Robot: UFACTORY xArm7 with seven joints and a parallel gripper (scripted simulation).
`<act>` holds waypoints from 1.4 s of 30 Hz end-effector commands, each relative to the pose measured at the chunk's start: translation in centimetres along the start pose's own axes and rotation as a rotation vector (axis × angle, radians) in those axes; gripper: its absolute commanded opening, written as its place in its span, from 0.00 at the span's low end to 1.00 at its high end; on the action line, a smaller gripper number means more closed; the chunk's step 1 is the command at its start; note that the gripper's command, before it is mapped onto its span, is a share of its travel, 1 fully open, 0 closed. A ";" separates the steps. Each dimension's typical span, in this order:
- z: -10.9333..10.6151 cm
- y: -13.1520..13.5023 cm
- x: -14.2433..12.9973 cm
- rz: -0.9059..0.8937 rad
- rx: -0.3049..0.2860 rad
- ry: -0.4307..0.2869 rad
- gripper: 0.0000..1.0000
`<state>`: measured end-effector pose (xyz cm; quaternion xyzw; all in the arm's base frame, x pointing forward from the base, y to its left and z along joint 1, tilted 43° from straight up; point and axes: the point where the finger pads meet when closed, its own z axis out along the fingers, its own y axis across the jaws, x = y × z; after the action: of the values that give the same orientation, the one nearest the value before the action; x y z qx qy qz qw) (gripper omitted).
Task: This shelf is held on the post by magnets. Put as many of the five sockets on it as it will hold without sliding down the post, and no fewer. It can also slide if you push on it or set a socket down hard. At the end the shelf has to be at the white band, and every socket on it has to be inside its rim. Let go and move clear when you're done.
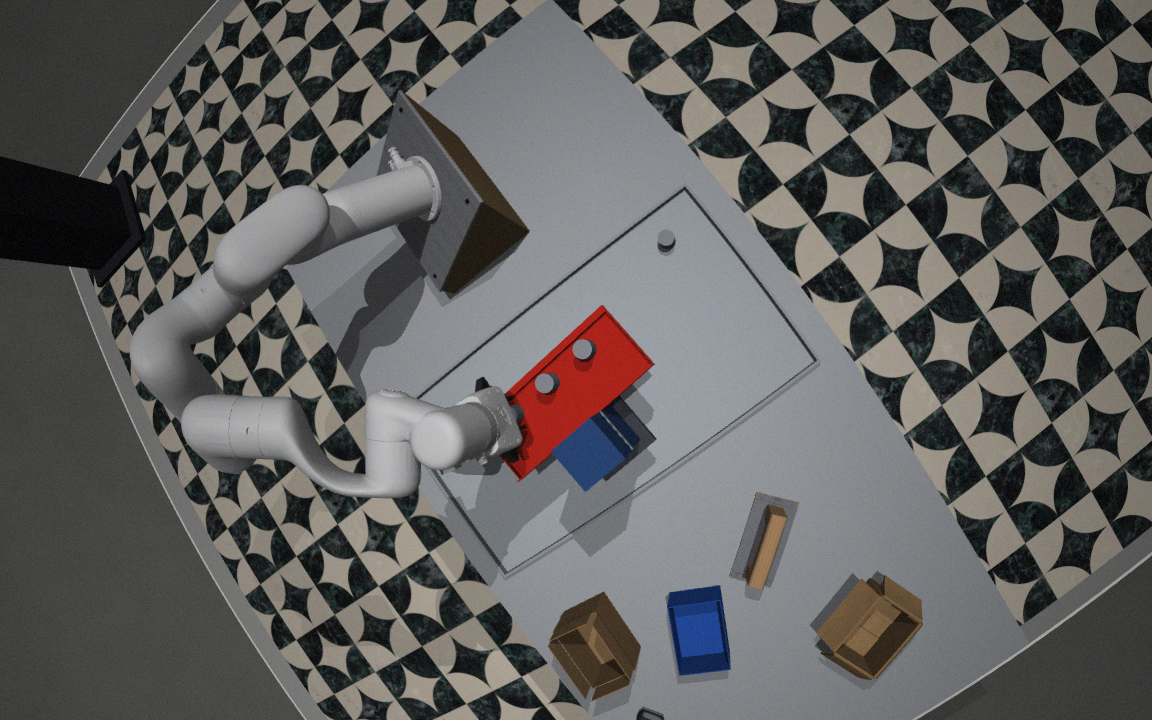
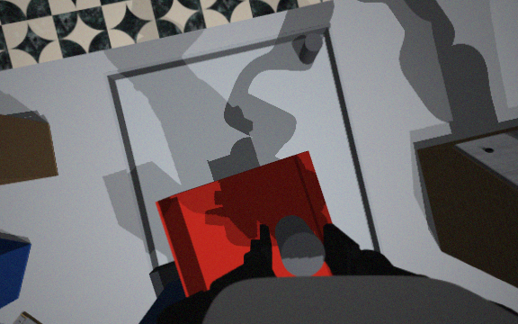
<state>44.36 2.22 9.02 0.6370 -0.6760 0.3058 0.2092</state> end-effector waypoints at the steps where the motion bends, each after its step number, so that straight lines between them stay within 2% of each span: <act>1: -0.2 -0.1 -0.1 0.000 0.004 -0.002 0.52; 18: -1.1 -0.1 -0.1 0.000 0.004 -0.002 0.52; 33: -5.3 -0.1 -0.1 0.000 0.004 -0.002 0.52; 42: -7.1 -0.1 -0.1 0.000 0.004 -0.002 0.52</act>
<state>43.70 6.29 13.37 0.6369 -0.6760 0.3057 0.2093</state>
